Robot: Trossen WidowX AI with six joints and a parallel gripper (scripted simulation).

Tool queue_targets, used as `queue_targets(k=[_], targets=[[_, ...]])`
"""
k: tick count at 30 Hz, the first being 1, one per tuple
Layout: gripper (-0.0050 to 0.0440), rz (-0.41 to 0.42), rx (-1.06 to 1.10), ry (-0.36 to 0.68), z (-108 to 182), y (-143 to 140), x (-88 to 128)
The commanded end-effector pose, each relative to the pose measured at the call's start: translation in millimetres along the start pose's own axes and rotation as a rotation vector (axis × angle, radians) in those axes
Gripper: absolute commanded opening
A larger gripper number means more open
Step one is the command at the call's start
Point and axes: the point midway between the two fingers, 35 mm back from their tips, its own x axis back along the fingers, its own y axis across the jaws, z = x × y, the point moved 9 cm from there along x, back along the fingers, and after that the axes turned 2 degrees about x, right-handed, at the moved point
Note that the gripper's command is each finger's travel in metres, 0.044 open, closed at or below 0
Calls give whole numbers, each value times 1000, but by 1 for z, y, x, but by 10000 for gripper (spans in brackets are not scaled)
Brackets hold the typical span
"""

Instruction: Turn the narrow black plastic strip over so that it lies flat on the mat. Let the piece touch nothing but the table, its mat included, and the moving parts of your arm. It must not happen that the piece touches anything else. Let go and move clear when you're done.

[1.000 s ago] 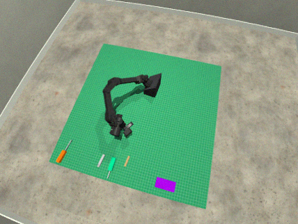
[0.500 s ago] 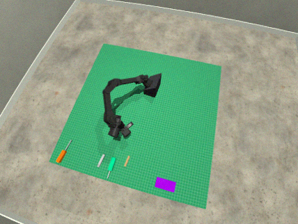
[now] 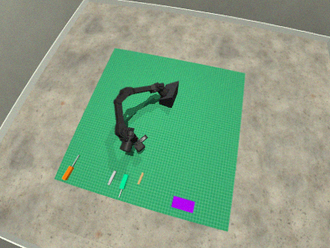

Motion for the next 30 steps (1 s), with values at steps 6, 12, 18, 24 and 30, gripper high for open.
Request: queue_targets(k=[6, 12, 18, 24, 30], targets=[[213, -10, -9, -16, -4, -3, 7], [213, -8, -6, -14, -3, -2, 5], [213, -4, -2, -7, -2, -2, 1], [213, -1, 1, -4, -1, -1, -4], [213, 0, 1, -4, -1, -1, -9]])
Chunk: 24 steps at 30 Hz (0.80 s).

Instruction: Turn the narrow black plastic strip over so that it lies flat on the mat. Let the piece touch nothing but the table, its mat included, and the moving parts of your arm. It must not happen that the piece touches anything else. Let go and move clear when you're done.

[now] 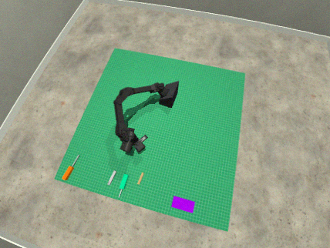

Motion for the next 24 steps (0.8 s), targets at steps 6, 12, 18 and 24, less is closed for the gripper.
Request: queue_targets(k=[6, 12, 18, 24], targets=[[213, -1, -3, -7, -2, -2, -5], [213, 0, -1, -6, -2, -1, -12], [213, -1, -2, -7, -2, -2, -18], [213, -1, -1, -6, -2, -1, -22]])
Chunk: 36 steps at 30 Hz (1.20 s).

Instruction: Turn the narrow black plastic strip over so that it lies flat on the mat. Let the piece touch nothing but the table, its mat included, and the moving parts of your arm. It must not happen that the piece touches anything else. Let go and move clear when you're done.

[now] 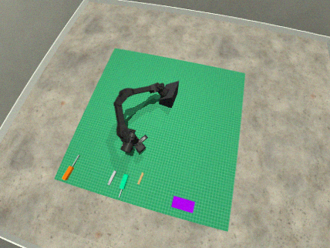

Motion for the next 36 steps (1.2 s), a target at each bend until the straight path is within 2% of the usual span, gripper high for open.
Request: queue_targets(k=[1, 36], targets=[[213, 0, 0, -5, -1, -1, -1], [213, -3, -5, -10, -3, -2, -4]])
